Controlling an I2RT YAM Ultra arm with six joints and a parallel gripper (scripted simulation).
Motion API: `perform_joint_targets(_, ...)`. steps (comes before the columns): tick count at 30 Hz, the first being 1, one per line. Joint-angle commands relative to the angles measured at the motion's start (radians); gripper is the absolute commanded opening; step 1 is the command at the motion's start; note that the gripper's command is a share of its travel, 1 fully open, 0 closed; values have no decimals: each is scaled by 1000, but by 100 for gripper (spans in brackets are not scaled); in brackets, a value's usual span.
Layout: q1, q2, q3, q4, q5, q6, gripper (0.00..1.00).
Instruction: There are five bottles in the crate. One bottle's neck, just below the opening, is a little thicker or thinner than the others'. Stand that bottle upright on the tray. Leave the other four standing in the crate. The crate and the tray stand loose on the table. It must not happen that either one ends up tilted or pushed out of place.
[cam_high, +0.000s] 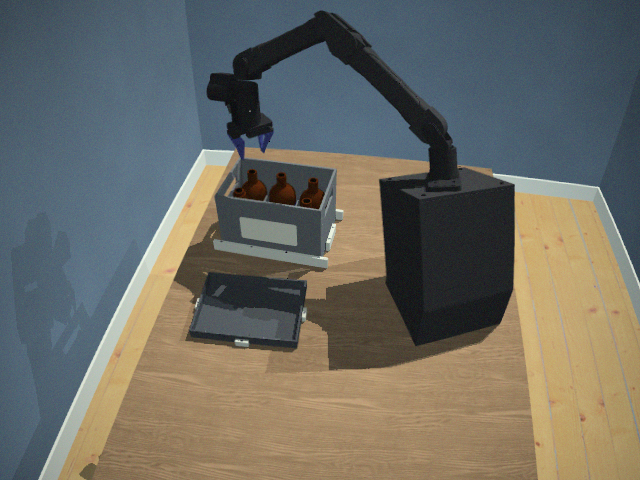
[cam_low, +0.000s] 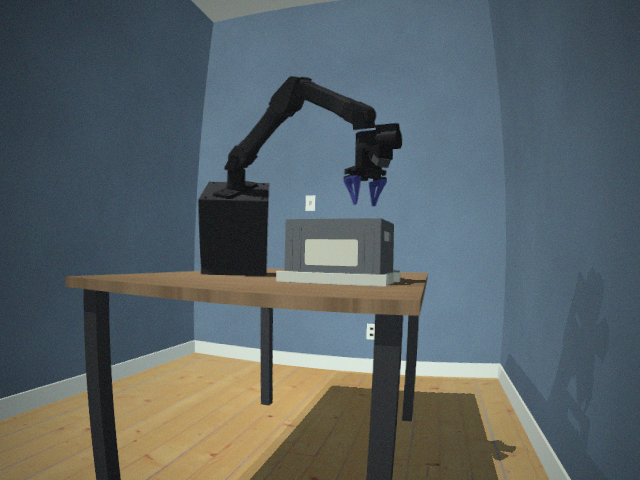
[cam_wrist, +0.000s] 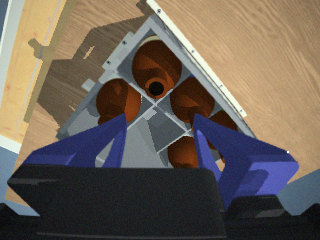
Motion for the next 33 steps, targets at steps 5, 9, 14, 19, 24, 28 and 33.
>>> perform_joint_targets(5, 7, -6, 15, 31, 5, -11, 61)
perform_joint_targets(9, -6, 15, -22, 44, 3, -15, 61)
perform_joint_targets(14, -1, 6, -9, 62, 0, -20, 61)
perform_joint_targets(19, -17, 35, -22, 81, -2, -25, 61)
perform_joint_targets(24, -2, 5, -3, 92, -1, -28, 61)
perform_joint_targets(28, -14, 48, -27, 103, -2, -31, 61)
perform_joint_targets(33, -23, 40, -20, 114, -2, -34, 61)
